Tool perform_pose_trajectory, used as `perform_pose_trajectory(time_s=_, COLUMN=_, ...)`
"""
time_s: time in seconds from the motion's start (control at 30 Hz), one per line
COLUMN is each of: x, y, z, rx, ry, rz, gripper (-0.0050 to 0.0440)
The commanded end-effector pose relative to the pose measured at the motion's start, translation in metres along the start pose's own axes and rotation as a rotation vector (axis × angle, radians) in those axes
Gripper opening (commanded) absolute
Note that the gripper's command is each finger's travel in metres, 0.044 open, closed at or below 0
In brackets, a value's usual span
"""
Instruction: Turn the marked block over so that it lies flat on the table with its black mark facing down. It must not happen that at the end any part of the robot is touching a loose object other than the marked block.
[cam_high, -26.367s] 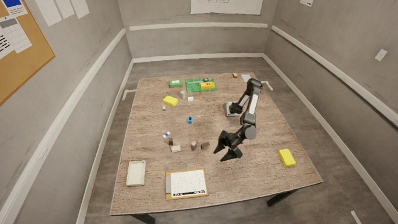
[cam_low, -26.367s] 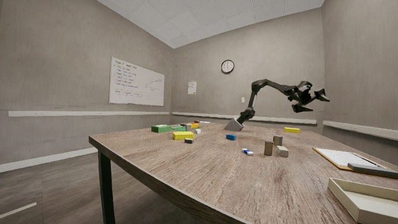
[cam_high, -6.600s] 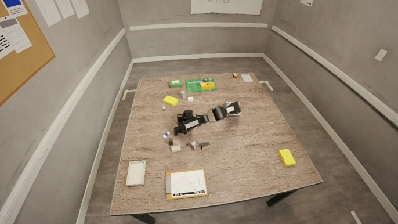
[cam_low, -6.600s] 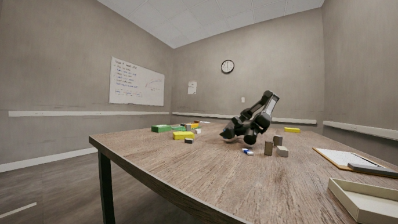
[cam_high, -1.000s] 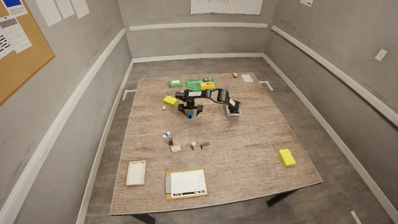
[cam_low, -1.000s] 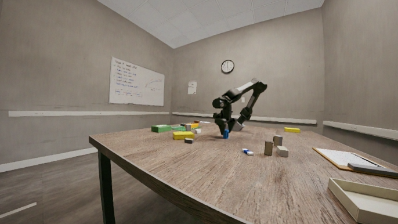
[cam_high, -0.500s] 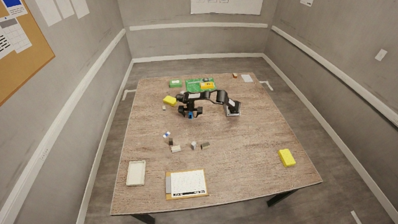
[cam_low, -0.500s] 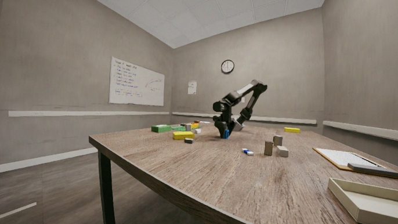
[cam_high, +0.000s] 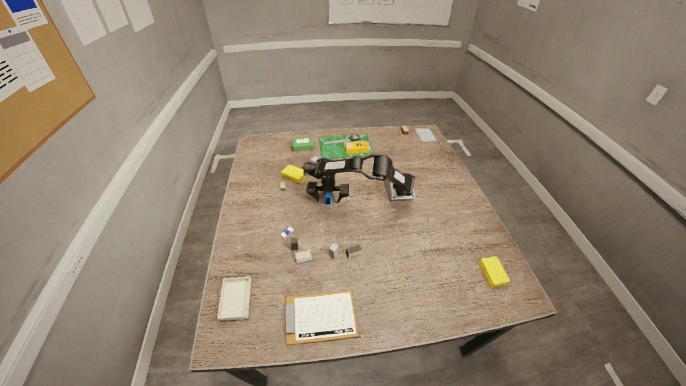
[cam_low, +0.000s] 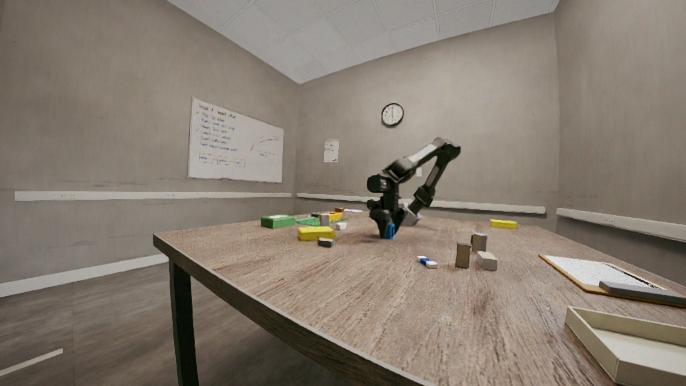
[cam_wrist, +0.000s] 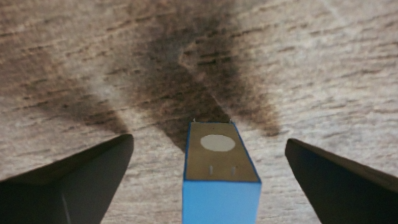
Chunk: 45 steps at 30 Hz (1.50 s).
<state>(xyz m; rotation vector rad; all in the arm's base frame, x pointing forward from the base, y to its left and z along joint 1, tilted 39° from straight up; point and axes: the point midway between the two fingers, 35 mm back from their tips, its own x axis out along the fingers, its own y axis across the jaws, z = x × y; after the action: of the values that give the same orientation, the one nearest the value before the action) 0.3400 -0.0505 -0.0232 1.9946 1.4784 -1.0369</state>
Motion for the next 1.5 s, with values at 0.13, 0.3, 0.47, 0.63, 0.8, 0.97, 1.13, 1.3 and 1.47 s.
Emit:
perform_pose_trajectory(time_s=0.13, x=0.0002, y=-0.0007, z=-0.0014, rx=0.0, ry=0.004, rz=0.001, gripper=0.044)
perform_pose_trajectory(time_s=0.3, x=0.0002, y=-0.0007, z=-0.0014, rx=0.0, ry=0.004, rz=0.001, gripper=0.044)
perform_pose_trajectory(time_s=0.47, x=0.0002, y=-0.0007, z=-0.0014, rx=0.0, ry=0.004, rz=0.001, gripper=0.044)
perform_pose_trajectory(time_s=0.63, x=0.0002, y=-0.0007, z=-0.0014, rx=0.0, ry=0.004, rz=0.001, gripper=0.044)
perform_pose_trajectory(time_s=0.8, x=0.0002, y=-0.0007, z=-0.0014, rx=0.0, ry=0.004, rz=0.001, gripper=0.044)
perform_pose_trajectory(time_s=0.97, x=0.0002, y=-0.0007, z=-0.0014, rx=0.0, ry=0.004, rz=0.001, gripper=-0.005)
perform_pose_trajectory(time_s=1.13, x=0.0002, y=-0.0007, z=-0.0014, rx=0.0, ry=0.004, rz=0.001, gripper=-0.005)
perform_pose_trajectory(time_s=1.3, x=0.0005, y=-0.0009, z=-0.0016, rx=-0.001, ry=0.004, rz=-0.001, gripper=-0.005)
perform_pose_trajectory(time_s=1.47, x=0.0003, y=-0.0009, z=-0.0013, rx=0.0, ry=0.003, rz=0.0, gripper=-0.005)
